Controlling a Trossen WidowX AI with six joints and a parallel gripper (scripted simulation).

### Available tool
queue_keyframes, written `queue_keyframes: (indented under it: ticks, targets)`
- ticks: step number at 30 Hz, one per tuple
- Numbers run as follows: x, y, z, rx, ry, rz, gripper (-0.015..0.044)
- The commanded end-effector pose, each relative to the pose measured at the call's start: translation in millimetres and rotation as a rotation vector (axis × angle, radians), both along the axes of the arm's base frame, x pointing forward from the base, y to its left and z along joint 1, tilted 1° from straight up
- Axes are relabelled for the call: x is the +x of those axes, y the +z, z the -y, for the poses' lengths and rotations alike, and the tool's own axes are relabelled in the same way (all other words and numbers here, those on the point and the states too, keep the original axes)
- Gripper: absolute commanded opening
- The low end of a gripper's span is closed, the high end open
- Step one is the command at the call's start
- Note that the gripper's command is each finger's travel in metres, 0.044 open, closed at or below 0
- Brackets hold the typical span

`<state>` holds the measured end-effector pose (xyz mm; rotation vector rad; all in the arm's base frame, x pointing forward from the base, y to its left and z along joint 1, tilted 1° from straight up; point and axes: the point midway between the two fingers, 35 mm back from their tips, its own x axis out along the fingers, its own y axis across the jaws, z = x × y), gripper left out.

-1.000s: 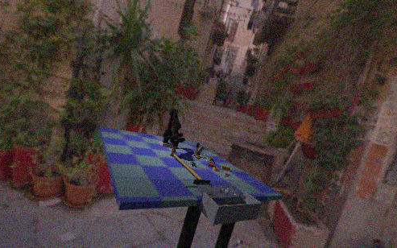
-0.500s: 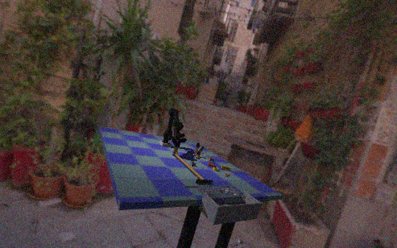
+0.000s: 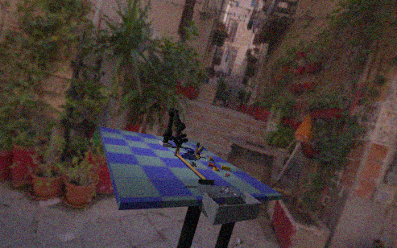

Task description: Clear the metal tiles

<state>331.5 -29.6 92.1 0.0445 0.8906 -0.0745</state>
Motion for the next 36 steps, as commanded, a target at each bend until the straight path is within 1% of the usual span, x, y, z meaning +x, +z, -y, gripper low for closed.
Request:
queue_keyframes:
  ticks: [1,23,36]
  targets:
    - [-1,2,-8,0.006,0.012,0.005,0.0000]
    - [-5,3,-37,0.008,0.017,0.010,0.0000]
    - [2,4,-42,0.011,0.021,0.010,0.0000]
